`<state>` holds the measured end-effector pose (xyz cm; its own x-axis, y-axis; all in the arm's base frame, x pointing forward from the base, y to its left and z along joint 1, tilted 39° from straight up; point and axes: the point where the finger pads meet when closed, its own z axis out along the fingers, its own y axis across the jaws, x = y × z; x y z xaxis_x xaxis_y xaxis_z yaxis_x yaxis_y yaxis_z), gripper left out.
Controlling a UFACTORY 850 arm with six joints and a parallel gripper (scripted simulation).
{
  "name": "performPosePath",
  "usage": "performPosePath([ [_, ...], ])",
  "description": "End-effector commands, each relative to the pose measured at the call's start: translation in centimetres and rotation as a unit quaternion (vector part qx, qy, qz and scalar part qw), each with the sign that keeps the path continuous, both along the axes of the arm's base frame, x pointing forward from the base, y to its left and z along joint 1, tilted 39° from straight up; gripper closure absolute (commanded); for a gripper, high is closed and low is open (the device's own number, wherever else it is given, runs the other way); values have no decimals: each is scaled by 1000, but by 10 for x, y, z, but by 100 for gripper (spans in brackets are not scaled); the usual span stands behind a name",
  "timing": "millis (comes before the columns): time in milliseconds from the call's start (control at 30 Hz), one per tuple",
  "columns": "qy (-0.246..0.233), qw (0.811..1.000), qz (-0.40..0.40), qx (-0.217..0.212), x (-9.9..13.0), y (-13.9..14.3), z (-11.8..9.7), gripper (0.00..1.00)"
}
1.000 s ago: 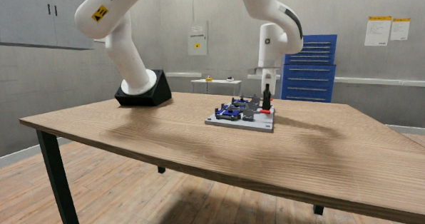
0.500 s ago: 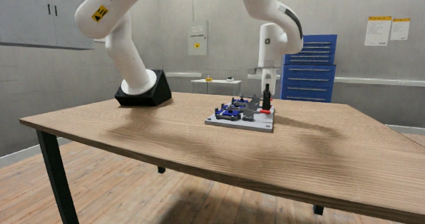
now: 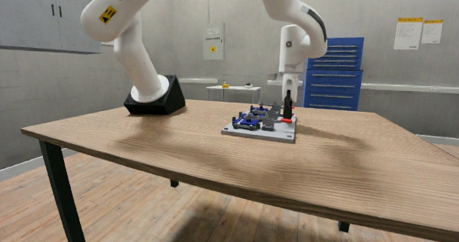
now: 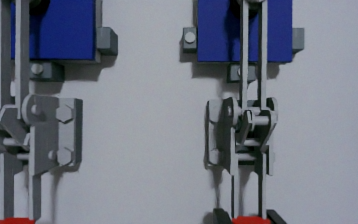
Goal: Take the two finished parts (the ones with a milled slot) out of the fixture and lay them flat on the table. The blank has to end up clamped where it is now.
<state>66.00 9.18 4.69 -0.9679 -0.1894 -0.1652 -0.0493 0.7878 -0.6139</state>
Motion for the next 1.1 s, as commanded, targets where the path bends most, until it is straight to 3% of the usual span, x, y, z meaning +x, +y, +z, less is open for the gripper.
performPosePath([
  [0,-1,1000,0,0,0,1,2,100],
  [1067,-1,1000,0,0,-12,9,12,100],
])
